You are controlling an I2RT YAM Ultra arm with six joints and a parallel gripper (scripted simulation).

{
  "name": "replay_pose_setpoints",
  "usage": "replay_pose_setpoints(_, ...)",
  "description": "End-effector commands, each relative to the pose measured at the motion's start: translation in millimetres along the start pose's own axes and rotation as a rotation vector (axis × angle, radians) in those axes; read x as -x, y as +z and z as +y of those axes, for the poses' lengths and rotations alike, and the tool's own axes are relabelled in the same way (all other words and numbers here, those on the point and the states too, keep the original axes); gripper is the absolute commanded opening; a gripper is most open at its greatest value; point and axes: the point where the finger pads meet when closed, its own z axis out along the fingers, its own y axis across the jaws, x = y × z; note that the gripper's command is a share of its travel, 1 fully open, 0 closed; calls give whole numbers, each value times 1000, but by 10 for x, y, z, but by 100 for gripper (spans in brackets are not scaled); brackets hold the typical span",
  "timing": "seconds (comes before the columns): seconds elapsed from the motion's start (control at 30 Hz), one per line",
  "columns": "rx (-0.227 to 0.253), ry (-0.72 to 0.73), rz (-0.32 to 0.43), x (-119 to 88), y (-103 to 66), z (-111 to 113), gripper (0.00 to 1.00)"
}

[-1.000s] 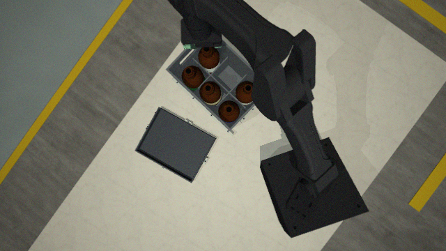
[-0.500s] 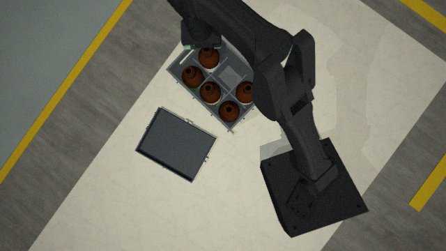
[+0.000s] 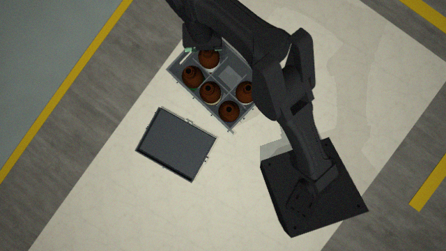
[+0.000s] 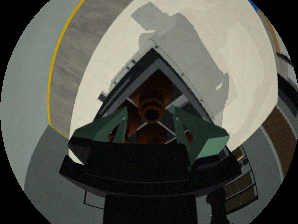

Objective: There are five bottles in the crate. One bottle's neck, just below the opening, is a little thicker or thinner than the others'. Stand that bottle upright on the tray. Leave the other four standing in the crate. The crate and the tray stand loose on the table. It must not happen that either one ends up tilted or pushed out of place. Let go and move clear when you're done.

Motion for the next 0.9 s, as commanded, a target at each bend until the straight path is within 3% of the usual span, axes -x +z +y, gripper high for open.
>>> replay_pose_setpoints(0.0, 27, 6, -39, 77, -105, 1, 61)
replay_pose_setpoints(0.43, 28, 5, -39, 73, -34, 13, 61)
replay_pose_setpoints(0.47, 54, 11, -72, 167, -144, 66, 61)
replay_pose_setpoints(0.87, 49, 11, -67, 154, -113, 53, 61)
